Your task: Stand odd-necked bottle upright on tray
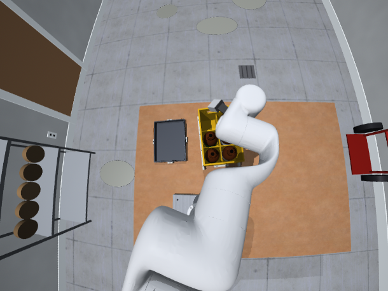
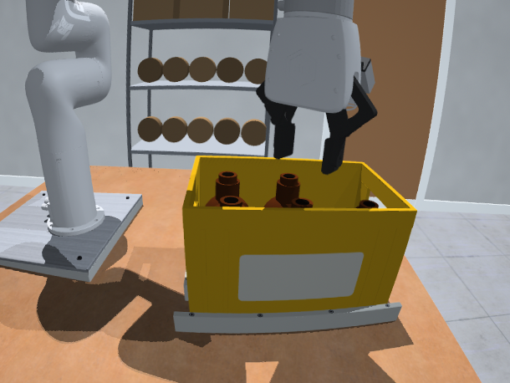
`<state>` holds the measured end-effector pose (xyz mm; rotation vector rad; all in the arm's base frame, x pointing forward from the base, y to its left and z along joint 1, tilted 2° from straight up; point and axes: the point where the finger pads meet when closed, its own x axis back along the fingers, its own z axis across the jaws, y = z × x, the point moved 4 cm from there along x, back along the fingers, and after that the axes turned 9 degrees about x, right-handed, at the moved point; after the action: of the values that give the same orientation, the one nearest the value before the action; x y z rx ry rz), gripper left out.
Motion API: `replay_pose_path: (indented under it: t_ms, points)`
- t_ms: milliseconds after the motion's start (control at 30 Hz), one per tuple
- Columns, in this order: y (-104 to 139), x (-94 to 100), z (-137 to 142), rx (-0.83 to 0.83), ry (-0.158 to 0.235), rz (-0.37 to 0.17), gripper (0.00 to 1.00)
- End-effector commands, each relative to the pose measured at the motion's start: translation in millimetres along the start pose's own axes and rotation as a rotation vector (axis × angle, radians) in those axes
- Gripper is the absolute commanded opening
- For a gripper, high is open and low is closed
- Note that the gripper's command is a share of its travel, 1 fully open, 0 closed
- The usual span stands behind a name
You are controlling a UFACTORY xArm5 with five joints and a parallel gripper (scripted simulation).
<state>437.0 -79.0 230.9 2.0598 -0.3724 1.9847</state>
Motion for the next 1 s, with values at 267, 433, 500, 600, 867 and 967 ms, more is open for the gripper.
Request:
replay_pose_path:
  t_ms: [267, 433, 500, 600, 867, 967]
  points:
    - [0.2, -10.8, 1.1, 0.0, 0.004, 0.001, 0.65]
    - [0.4, -17.0, 1.3, 0.0, 0.004, 0.001, 0.65]
    - [0.5, -19.1, 1.3, 0.0, 0.004, 0.001, 0.65]
    - [0.6, -21.9, 1.4, 0.0, 0.004, 0.001, 0.65]
    - [0.7, -25.6, 1.5, 0.0, 0.004, 0.001, 0.65]
    - [0.7, -26.6, 1.5, 0.0, 0.004, 0.001, 0.65]
